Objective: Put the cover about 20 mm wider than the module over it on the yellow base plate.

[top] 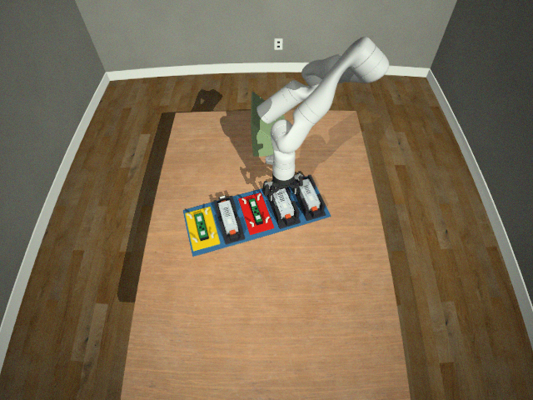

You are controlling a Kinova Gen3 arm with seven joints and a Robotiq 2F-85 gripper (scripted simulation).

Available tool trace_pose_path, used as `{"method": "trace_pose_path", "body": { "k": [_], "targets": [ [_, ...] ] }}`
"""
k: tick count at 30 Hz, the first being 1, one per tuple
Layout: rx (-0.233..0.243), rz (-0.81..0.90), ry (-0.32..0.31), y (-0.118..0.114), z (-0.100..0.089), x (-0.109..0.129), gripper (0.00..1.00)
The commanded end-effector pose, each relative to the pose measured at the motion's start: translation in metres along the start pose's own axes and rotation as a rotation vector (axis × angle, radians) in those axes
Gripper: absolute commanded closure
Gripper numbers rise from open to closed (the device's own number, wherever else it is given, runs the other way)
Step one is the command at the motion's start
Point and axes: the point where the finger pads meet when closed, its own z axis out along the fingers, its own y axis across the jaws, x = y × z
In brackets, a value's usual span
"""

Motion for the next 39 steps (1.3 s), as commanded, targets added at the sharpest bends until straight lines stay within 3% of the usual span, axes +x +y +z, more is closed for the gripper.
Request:
{"method": "trace_pose_path", "body": {
  "k": [1, 39],
  "targets": [
    [0.001, 0.0, -0.001, 0.0, 0.002, 0.0, 0.0],
    [0.001, 0.0, -0.001, 0.0, 0.026, 0.0, 0.0]
  ]
}}
